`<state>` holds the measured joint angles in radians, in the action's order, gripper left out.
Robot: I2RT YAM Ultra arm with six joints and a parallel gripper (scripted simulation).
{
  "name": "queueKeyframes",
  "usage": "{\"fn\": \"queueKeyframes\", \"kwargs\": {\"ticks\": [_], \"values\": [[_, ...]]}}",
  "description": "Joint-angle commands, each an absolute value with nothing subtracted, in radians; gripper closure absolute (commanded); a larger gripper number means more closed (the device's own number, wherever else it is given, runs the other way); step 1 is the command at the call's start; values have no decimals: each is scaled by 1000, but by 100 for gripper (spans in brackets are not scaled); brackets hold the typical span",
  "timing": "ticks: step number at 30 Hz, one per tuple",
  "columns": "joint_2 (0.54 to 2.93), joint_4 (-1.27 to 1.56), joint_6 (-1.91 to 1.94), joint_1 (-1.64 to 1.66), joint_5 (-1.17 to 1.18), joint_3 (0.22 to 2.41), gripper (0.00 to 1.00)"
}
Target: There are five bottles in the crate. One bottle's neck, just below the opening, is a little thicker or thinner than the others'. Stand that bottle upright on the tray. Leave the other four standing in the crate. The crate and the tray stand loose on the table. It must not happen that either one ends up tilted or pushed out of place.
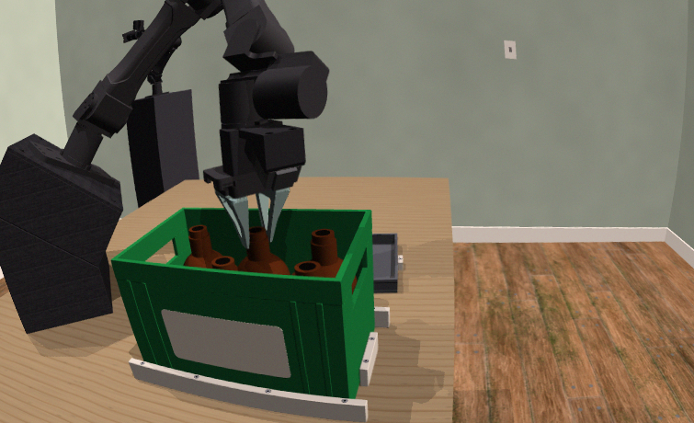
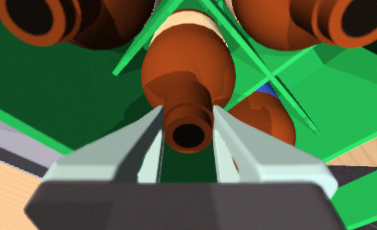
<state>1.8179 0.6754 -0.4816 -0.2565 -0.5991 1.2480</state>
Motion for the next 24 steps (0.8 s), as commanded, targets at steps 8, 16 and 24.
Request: {"fn": "queueKeyframes", "kwargs": {"ticks": [8, 16, 24], "values": [[1812, 669, -487, -269, -593, 1238, 100], [1812, 669, -487, -269, -593, 1238, 39], [1812, 669, -487, -269, -593, 1238, 39]]}}
